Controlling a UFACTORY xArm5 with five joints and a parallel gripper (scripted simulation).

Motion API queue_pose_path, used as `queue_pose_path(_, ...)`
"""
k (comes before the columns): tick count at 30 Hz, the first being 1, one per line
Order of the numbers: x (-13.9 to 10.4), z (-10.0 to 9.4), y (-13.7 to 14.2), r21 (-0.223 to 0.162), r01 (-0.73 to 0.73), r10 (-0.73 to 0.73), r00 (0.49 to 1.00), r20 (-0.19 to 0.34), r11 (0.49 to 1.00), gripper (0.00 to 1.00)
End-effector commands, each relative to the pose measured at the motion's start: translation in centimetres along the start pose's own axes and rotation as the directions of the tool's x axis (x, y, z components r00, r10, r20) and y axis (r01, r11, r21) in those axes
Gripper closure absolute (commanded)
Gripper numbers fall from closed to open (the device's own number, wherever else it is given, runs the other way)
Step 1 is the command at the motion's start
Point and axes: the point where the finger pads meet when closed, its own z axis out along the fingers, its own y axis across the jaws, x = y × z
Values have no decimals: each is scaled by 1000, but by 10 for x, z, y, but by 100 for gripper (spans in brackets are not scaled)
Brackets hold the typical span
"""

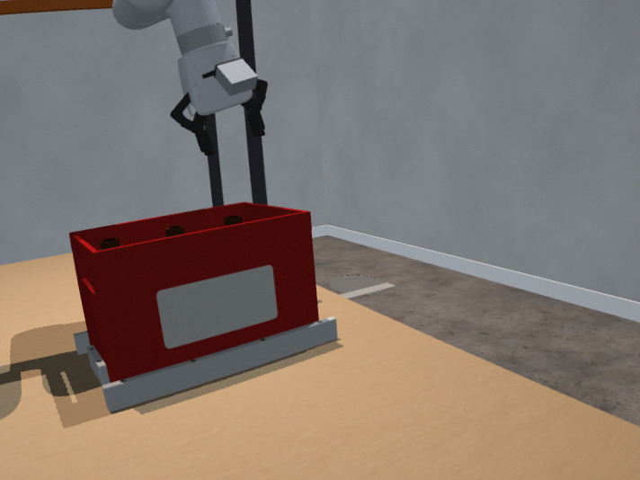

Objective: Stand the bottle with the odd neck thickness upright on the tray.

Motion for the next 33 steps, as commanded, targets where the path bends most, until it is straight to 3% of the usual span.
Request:
queue_pose_path(1, 39, -1, 17, -35, -121, 121, 993, -20, 992, 0)
queue_pose_path(10, 106, 0, 61, -105, -360, 355, 932, -69, 927, 0)
queue_pose_path(12, 106, 0, 61, -105, -360, 355, 932, -69, 927, 0)
queue_pose_path(13, 126, 0, 78, -124, -437, 429, 899, -88, 891, 0)
queue_pose_path(22, 177, -3, 132, -171, -641, 623, 768, -150, 748, 0)
queue_pose_path(30, 182, -4, 138, -176, -662, 643, 750, -158, 729, 0)
queue_pose_path(31, 182, -4, 138, -176, -662, 643, 750, -158, 729, 100)
queue_pose_path(33, 182, -4, 138, -176, -662, 643, 750, -158, 729, 100)
